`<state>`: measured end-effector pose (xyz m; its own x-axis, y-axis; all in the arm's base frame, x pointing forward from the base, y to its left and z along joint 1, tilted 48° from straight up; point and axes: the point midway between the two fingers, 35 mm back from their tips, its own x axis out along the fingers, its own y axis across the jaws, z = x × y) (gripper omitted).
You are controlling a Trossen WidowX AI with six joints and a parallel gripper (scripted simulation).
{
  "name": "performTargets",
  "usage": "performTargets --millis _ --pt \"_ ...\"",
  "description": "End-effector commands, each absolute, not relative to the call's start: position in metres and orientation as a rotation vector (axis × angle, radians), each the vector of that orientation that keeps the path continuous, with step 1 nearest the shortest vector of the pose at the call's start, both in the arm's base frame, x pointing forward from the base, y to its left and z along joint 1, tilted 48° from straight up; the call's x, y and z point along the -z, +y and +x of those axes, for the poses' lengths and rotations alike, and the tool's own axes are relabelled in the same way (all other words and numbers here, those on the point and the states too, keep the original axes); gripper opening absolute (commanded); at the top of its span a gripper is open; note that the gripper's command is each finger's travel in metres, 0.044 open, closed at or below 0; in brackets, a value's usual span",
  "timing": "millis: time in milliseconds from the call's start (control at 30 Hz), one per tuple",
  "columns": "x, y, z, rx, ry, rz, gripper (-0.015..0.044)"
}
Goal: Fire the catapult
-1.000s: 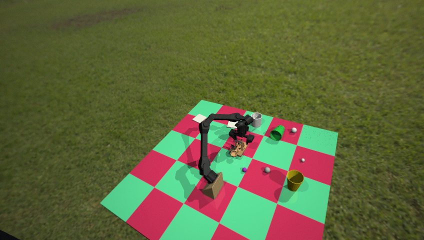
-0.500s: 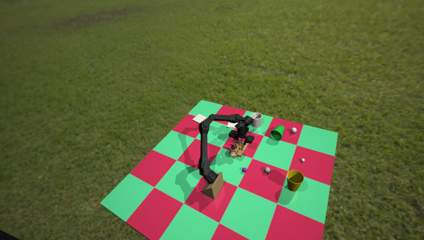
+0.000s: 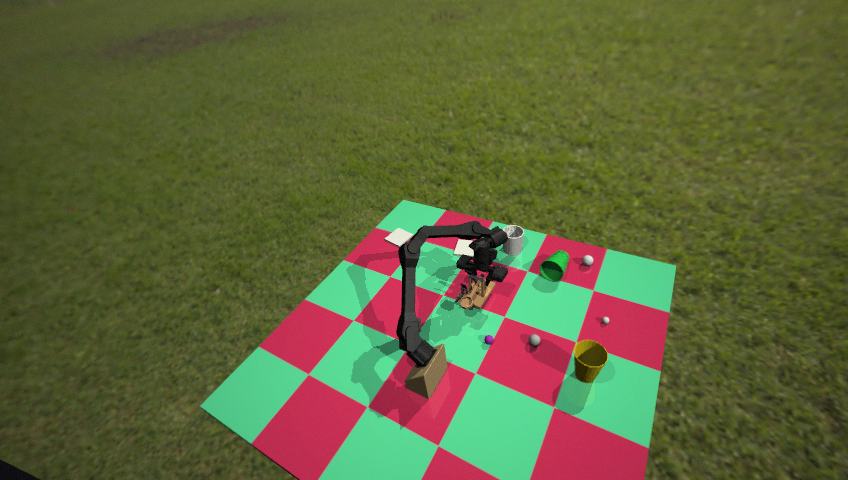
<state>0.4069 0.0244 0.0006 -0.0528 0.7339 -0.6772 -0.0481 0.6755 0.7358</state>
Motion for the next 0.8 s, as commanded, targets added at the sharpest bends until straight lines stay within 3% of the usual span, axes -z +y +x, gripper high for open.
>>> performTargets --millis 0,767 --pt "-0.013 0.006 0.41 -0.685 1.481 0.592 0.0" --pt "0.012 0.031 0.411 -0.683 1.483 0.6 0.0"
